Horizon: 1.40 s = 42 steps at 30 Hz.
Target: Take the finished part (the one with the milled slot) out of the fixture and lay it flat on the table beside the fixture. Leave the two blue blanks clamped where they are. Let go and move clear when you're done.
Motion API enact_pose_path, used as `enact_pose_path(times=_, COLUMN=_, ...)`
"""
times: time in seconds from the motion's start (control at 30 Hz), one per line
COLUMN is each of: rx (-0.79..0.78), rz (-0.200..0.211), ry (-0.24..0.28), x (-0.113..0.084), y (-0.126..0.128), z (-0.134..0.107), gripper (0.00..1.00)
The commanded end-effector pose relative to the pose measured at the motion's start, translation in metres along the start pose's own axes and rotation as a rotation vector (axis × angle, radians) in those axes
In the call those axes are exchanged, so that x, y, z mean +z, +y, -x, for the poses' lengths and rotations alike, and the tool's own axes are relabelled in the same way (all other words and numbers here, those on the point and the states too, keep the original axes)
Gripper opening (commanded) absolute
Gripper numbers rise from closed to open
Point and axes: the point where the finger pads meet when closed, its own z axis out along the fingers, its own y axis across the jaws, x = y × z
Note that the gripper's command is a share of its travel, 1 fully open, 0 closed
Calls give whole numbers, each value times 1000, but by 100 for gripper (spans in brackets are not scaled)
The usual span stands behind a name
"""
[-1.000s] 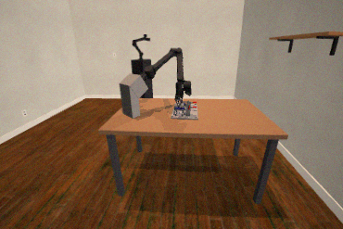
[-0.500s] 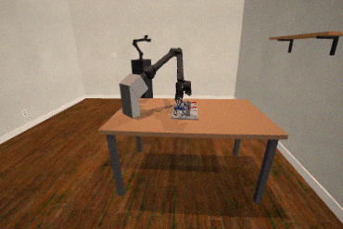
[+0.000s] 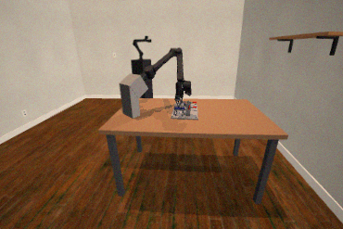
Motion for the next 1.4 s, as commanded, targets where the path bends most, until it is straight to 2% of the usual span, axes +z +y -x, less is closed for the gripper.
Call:
enact_pose_path(times=0.0, rx=5, rz=-15, ry=-29, x=-11, y=-12, z=6, gripper=0)
enact_pose_path(times=0.47, rx=24, rz=-14, ry=-17, x=-7, y=-27, z=0, gripper=0)
enact_pose_path(times=0.5, rx=3, rz=-16, ry=-30, x=-11, y=-23, z=7, gripper=0)
enact_pose_path(times=0.57, rx=24, rz=-13, ry=-17, x=-7, y=-31, z=0, gripper=0)
enact_pose_path(times=0.97, rx=24, rz=-13, ry=-18, x=-8, y=-55, z=0, gripper=0)
enact_pose_path(times=1.03, rx=24, rz=-13, ry=-18, x=-8, y=-55, z=0, gripper=0)
enact_pose_path(times=1.07, rx=4, rz=-17, ry=-30, x=-12, y=-53, z=7, gripper=0)
enact_pose_path(times=1.1, rx=23, rz=-13, ry=-19, x=-8, y=-60, z=0, gripper=0)
enact_pose_path(times=1.37, rx=24, rz=-14, ry=-19, x=-9, y=-81, z=-1, gripper=0)
